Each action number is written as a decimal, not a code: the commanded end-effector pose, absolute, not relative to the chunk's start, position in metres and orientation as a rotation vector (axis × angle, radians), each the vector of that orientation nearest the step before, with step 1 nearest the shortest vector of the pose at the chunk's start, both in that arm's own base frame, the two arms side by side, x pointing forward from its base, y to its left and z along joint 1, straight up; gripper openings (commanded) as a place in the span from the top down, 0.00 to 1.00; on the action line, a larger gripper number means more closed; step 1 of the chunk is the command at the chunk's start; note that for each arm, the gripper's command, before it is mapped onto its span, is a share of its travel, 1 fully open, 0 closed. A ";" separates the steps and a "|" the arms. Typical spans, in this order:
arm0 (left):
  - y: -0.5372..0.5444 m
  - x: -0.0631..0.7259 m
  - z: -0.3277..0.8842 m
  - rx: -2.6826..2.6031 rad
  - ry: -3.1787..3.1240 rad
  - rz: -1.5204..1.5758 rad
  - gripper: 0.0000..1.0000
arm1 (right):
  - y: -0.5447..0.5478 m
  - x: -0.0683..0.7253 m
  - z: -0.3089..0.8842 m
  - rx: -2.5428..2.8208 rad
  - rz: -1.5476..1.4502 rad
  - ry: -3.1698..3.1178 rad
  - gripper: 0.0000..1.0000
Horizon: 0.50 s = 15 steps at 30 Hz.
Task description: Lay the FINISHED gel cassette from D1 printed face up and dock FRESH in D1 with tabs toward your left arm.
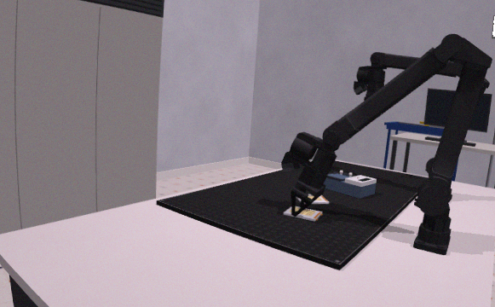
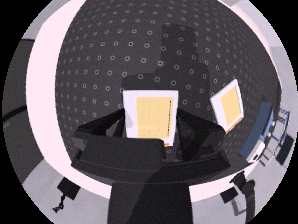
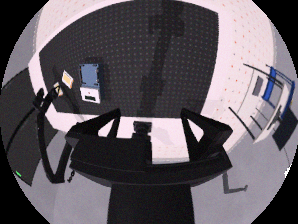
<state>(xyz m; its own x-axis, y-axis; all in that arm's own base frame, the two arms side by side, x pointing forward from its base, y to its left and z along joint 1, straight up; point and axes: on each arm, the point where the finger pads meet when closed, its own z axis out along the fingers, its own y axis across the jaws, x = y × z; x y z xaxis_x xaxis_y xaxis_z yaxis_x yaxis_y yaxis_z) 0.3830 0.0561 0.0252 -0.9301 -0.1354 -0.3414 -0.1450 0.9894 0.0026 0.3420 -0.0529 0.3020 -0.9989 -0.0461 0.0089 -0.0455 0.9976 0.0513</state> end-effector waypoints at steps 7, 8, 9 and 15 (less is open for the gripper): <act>0.057 0.386 0.028 -0.202 2.778 0.040 1.00 | -0.055 0.356 0.325 0.094 -0.072 -3.171 0.00; 0.056 0.386 0.028 -0.202 2.778 0.040 1.00 | -0.055 0.356 0.325 0.094 -0.072 -3.171 0.00; 0.056 0.386 0.028 -0.202 2.778 0.040 1.00 | -0.055 0.356 0.325 0.094 -0.072 -3.171 0.00; 0.056 0.386 0.028 -0.202 2.778 0.040 1.00 | -0.055 0.356 0.325 0.094 -0.072 -3.171 0.00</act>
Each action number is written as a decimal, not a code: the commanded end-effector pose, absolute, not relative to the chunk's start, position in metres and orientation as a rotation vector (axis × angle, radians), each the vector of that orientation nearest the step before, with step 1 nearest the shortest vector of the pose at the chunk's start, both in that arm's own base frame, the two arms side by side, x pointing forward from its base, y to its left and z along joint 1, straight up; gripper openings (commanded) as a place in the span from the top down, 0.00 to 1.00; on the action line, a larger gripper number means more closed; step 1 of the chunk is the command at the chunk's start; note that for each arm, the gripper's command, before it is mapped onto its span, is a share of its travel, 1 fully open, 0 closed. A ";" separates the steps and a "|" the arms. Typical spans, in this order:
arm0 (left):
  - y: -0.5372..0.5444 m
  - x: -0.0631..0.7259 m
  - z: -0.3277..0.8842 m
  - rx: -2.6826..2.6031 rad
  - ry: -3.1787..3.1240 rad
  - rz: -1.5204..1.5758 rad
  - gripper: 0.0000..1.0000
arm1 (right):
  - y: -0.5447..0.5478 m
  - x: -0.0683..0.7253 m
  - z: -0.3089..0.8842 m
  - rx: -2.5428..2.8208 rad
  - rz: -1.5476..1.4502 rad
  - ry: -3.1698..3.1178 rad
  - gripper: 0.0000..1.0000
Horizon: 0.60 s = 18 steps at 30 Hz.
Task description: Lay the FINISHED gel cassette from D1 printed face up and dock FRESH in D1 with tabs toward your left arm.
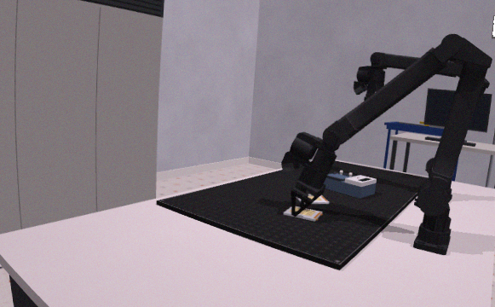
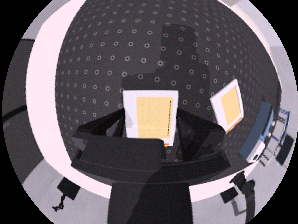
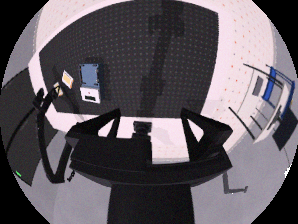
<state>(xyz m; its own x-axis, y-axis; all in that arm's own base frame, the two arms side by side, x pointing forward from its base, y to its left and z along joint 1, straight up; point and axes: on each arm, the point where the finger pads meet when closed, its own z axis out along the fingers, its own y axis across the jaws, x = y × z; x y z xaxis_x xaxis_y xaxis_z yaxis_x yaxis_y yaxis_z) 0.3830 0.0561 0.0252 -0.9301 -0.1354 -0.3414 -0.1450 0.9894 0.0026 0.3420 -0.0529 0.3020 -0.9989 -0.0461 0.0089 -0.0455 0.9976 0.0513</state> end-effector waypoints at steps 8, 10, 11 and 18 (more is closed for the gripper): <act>0.056 0.386 0.028 -0.202 2.778 0.040 0.08 | -0.055 0.356 0.325 0.094 -0.072 -3.171 0.00; 0.056 0.386 0.028 -0.202 2.778 0.040 0.08 | -0.055 0.356 0.325 0.094 -0.072 -3.171 0.00; 0.056 0.386 0.028 -0.202 2.778 0.040 0.08 | -0.055 0.356 0.325 0.094 -0.072 -3.171 0.00; 0.056 0.386 0.028 -0.202 2.778 0.040 0.08 | -0.055 0.356 0.325 0.094 -0.072 -3.171 0.00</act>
<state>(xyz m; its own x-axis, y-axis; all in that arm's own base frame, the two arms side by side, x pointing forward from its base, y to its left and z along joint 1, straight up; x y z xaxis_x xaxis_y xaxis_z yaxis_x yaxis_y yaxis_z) 0.3830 0.0561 0.0252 -0.9300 -0.1354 -0.3416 -0.1450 0.9894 0.0026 0.3420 -0.0529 0.3020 -0.9989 -0.0461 0.0089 -0.0455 0.9976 0.0513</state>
